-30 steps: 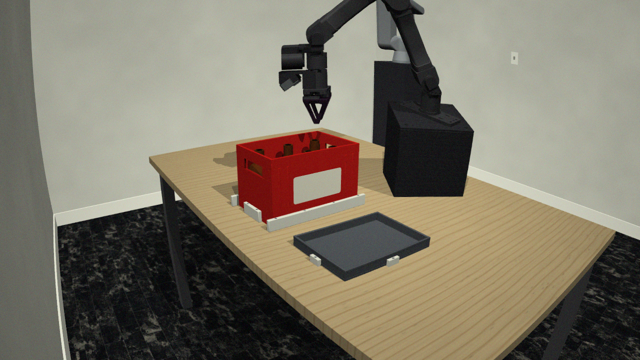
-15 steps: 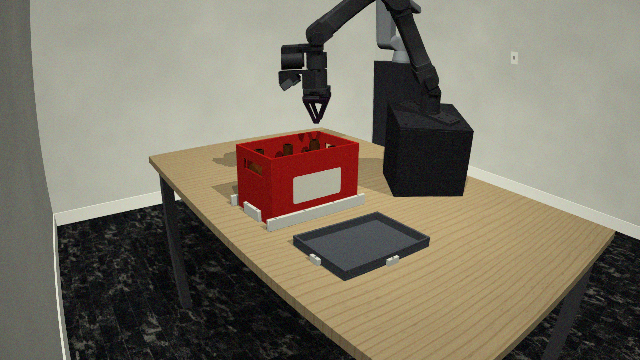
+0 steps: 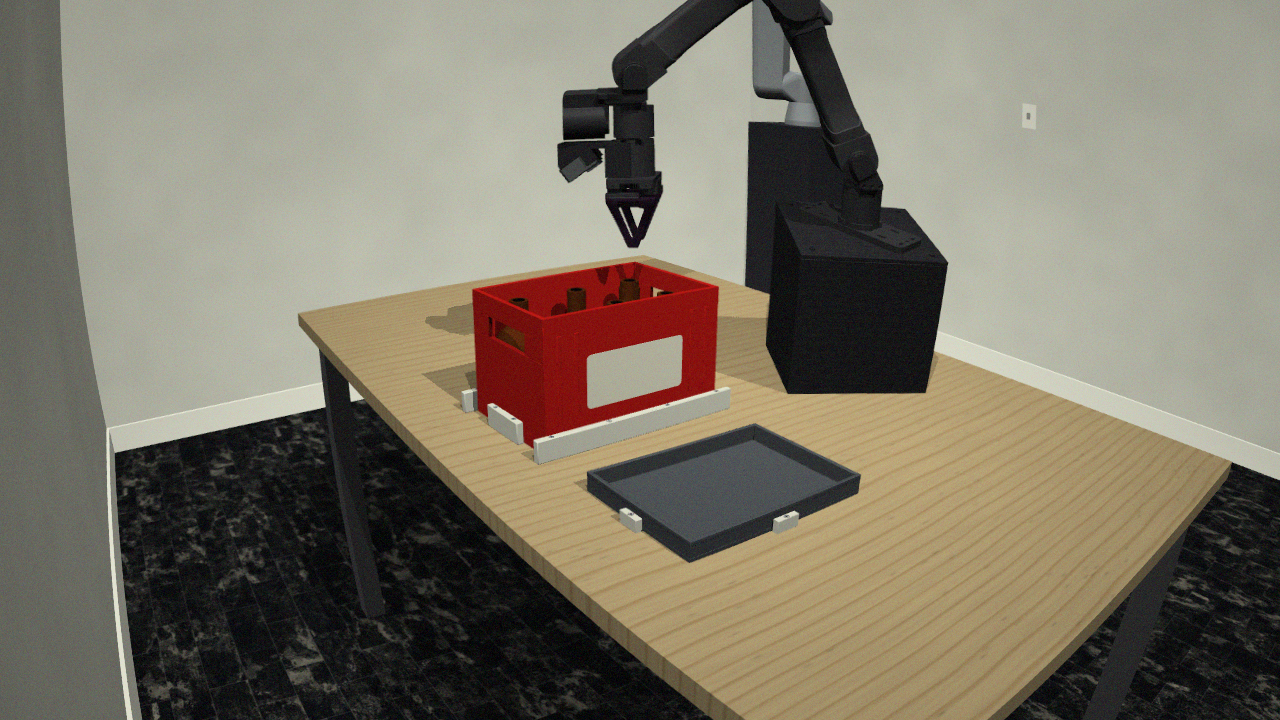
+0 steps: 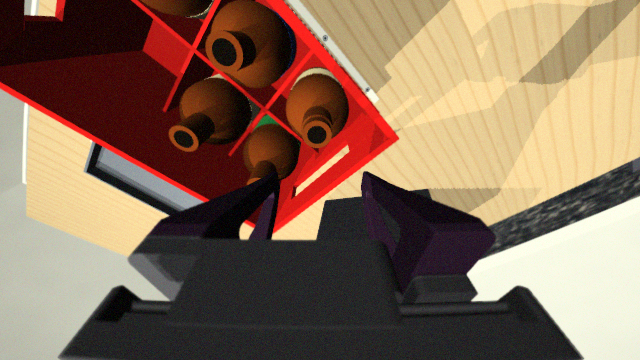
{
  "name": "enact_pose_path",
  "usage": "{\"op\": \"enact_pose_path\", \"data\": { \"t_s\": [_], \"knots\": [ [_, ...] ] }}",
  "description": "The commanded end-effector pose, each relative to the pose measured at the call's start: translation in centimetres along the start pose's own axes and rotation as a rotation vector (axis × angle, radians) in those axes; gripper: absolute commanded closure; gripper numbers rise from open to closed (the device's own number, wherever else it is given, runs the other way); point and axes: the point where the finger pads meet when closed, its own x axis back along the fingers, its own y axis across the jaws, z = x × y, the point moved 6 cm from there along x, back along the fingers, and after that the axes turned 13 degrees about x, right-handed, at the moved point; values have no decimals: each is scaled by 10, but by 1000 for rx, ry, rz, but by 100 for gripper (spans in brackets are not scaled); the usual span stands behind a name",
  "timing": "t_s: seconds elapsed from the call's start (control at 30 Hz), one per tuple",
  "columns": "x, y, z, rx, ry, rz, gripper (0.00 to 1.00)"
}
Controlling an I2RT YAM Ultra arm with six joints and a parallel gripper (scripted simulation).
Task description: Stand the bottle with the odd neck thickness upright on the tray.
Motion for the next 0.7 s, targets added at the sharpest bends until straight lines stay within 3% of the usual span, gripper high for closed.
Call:
{"op": "enact_pose_path", "data": {
  "t_s": [0.0, 0.4, 0.53, 0.67],
  "knots": [
    [22, 0, -15, 11, -86, 1, 39],
    [16, 4, -17, 16, -91, 1, 39],
    [-8, 3, -4, 5, -18, -2, 39],
    [-10, 1, -3, 1, -24, -1, 39]
  ]
}}
